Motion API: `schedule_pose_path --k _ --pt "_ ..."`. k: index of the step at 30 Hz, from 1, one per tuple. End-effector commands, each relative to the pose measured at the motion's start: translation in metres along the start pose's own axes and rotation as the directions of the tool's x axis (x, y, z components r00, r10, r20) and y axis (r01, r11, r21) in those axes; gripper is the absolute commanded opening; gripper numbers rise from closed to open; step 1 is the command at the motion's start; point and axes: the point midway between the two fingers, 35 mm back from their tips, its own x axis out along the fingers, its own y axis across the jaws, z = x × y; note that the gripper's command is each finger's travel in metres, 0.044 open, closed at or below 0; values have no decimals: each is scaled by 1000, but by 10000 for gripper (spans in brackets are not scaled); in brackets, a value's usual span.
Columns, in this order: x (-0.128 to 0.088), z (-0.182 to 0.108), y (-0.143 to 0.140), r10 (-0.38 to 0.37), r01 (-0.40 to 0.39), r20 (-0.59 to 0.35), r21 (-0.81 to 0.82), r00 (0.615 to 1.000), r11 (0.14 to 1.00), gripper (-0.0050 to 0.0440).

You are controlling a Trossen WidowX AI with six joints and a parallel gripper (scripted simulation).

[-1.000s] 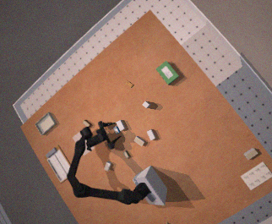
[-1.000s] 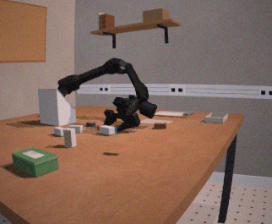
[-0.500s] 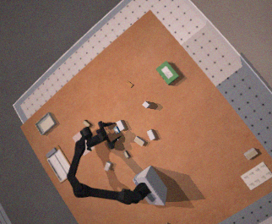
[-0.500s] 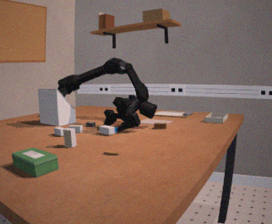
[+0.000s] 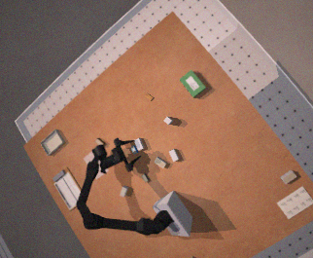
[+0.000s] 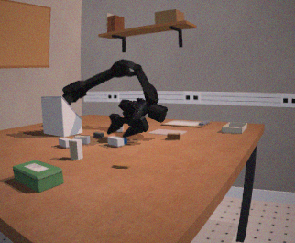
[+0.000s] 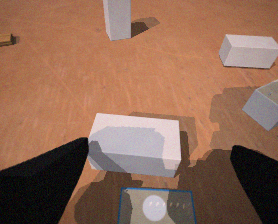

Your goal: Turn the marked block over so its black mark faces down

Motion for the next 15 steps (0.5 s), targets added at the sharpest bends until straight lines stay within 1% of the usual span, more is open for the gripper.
schedule_pose_path --k 1,3,5,10,15 --pt "-7 27 4 28 -28 -6 8 1000 1000 440" --pt "-6 37 4 28 -28 -6 9 1000 1000 440" --pt "-6 37 4 28 -28 -6 9 1000 1000 440" --pt "-4 54 4 28 -28 -5 9 1000 1000 440" --pt "-3 58 4 27 -27 -6 9 1000 1000 440"
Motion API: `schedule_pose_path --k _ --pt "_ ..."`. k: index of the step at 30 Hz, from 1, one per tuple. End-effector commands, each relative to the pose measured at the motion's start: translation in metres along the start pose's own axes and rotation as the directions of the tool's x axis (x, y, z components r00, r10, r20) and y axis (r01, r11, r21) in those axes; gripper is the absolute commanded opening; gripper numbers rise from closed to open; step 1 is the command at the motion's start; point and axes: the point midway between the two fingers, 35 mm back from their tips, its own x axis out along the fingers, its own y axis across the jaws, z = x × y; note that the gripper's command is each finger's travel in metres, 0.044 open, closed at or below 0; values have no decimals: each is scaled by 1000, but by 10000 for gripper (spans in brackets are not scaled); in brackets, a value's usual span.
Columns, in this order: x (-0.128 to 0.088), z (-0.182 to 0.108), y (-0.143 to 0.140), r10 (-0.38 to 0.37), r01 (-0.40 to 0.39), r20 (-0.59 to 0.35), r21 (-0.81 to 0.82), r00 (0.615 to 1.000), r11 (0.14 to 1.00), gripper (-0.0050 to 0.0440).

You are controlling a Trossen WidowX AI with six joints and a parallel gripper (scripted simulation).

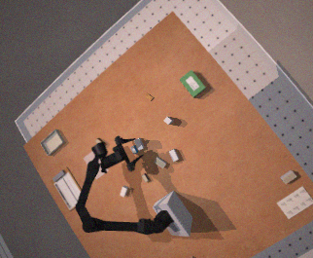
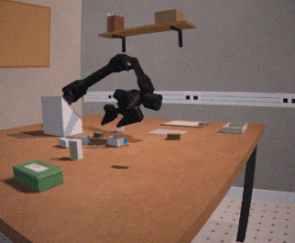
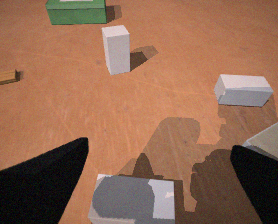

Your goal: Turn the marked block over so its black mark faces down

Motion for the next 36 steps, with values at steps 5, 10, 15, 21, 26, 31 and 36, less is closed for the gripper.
schedule_pose_path --k 5,10,15,21,26,31,36 --pt "-9 7 3 27 -27 -18 3 999 1000 440" --pt "-10 7 3 26 -26 -43 2 999 1000 440" --pt "-18 8 4 33 -33 -141 2 989 999 440" --pt "-30 11 2 27 -28 -338 3 941 1000 440" --pt "-41 14 7 42 -43 -452 8 891 999 440" --pt "-47 15 6 21 -24 -629 5 777 1000 440" --pt "-58 18 5 20 -23 -762 7 647 1000 440"
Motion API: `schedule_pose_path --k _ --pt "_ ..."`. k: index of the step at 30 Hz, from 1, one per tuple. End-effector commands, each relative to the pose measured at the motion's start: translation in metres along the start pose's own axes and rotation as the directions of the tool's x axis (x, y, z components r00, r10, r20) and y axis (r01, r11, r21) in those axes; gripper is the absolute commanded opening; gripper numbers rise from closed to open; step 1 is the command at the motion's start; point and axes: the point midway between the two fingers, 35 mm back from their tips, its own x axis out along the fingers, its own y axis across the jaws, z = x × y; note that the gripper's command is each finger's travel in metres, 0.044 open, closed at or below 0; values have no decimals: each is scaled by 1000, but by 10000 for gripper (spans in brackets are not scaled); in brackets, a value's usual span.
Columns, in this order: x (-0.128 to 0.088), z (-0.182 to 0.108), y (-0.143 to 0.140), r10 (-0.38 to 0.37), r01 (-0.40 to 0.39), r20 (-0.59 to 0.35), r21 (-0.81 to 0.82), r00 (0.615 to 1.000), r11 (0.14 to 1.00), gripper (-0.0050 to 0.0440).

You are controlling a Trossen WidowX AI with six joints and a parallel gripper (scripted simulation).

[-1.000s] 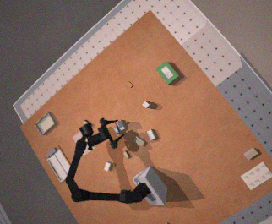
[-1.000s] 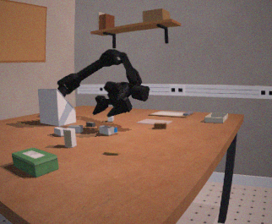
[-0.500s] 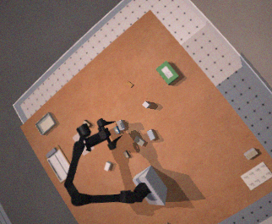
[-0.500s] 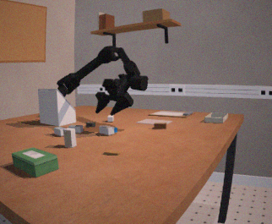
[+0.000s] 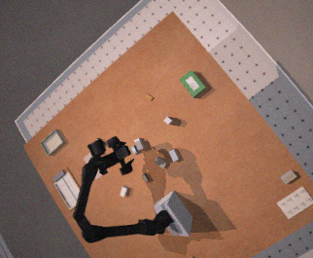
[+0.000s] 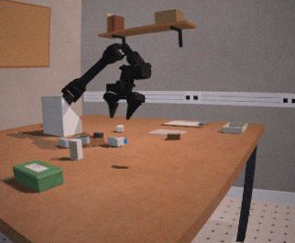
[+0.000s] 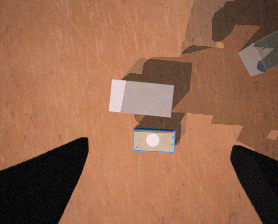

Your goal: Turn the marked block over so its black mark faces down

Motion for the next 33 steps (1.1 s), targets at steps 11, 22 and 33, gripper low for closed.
schedule_pose_path --k 11,22,33 --pt "-22 -10 5 8 -12 -314 -10 949 1000 440" --pt "-22 -11 5 8 -12 -326 -11 945 1000 440" --pt "-23 -11 4 9 -13 -324 -11 946 1000 440"
